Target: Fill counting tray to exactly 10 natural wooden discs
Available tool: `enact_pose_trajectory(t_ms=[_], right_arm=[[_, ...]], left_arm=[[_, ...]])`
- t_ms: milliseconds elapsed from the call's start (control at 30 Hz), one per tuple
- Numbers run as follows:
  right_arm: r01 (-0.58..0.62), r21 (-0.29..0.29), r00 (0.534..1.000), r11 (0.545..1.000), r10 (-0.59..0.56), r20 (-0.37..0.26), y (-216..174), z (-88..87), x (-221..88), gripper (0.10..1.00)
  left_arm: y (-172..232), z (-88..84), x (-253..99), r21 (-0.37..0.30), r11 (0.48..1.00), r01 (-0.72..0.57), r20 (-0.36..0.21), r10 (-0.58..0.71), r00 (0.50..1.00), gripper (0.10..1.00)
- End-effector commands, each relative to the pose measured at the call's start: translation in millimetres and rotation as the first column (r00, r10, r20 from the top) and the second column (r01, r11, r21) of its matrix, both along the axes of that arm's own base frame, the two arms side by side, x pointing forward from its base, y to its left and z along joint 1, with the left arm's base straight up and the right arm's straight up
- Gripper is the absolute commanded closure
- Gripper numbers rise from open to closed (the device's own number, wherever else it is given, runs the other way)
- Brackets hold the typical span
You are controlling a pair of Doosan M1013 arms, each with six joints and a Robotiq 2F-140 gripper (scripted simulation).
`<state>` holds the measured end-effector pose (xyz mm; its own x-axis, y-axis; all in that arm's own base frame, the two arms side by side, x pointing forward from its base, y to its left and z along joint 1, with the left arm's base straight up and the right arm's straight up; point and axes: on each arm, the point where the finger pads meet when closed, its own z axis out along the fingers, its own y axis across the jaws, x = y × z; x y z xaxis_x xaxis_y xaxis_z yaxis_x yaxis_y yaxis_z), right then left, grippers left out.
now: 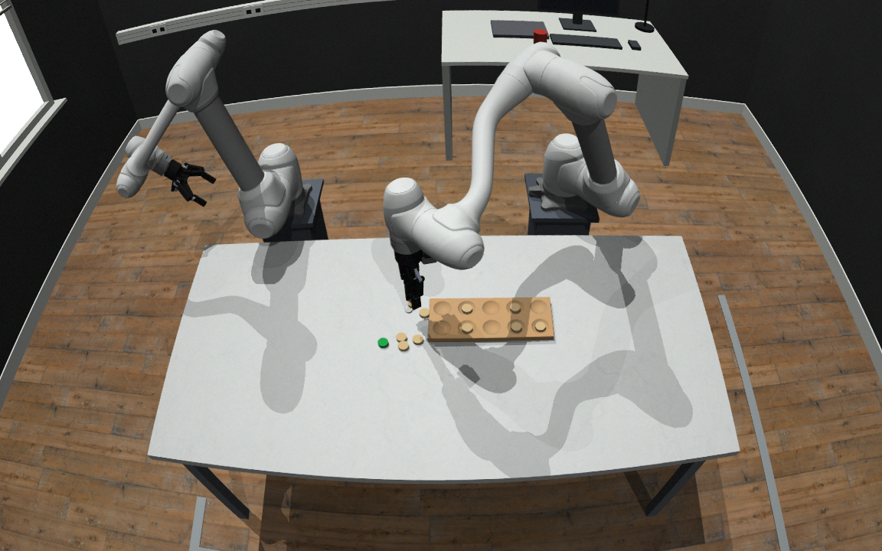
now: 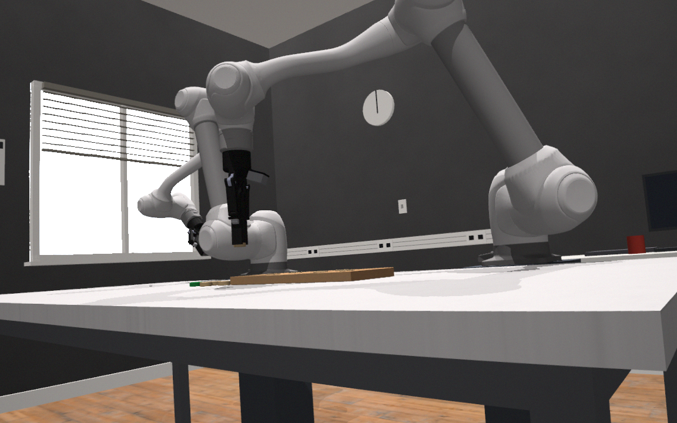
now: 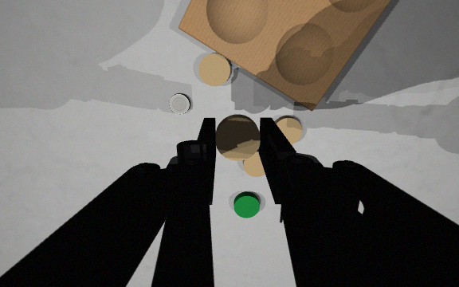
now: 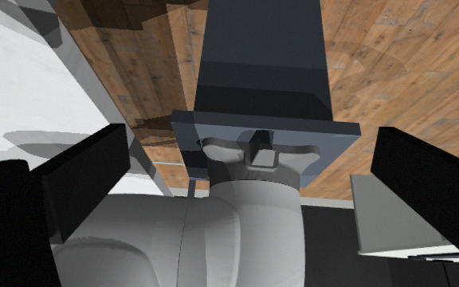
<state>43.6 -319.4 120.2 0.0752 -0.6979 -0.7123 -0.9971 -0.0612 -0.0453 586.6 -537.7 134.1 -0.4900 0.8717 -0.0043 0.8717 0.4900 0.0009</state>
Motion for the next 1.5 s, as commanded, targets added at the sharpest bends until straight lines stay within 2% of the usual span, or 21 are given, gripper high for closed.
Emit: enact_pose_trajectory(t_ms=[0, 233, 467, 533, 833, 1000, 1333, 1400, 1467], right_arm=[[0.003, -0.010, 1.000, 1.000, -0.003, -0.007, -0.4, 0.7, -2.2, 0.098], [0.003, -0.010, 1.000, 1.000, -0.003, -0.007, -0.4, 0.7, -2.2, 0.098], [0.003, -0.010, 1.000, 1.000, -0.003, -0.007, -0.4, 0.7, -2.2, 0.098], [0.003, -0.010, 1.000, 1.000, -0.003, -0.007, -0.4, 0.7, -2.2, 0.098], [0.003, -0.010, 1.000, 1.000, -0.003, -0.007, -0.4, 0.7, -2.2, 0.098], [0.003, -0.010, 1.000, 1.000, -0.003, -0.007, -0.4, 0.7, -2.2, 0.098], [0.003, -0.010, 1.000, 1.000, -0.003, -0.007, -0.4, 0.7, -2.2, 0.098], [0.003, -0.010, 1.000, 1.000, -0.003, -0.007, -0.4, 0.7, -2.2, 0.098], [0.003, -0.010, 1.000, 1.000, -0.003, -0.007, -0.4, 0.7, -2.2, 0.098]], left_arm=[[0.4, 5.7, 1.7, 0.003, 1.000, -0.001, -0.001, 0.001, 1.000, 0.999], [17.1, 5.2, 5.0, 0.003, 1.000, 0.001, -0.002, -0.001, 1.000, 0.999], [76.3, 11.4, 21.9, 0.001, 1.000, 0.001, 0.001, -0.001, 1.000, 0.999], [76.3, 11.4, 21.9, 0.001, 1.000, 0.001, 0.001, -0.001, 1.000, 0.999], [181.8, 19.8, 35.6, 0.001, 1.000, 0.001, 0.001, -0.001, 1.000, 0.999], [219.4, 22.1, 36.2, 0.001, 1.000, 0.001, 0.001, -0.001, 1.000, 0.999], [231.1, 20.9, 35.2, 0.003, 1.000, 0.000, -0.001, 0.000, 1.000, 0.999], [230.8, 13.1, 35.2, 0.004, 1.000, 0.000, -0.003, 0.000, 1.000, 0.999], [231.0, -1.8, 34.9, 0.004, 1.000, 0.000, -0.004, 0.000, 1.000, 0.999]])
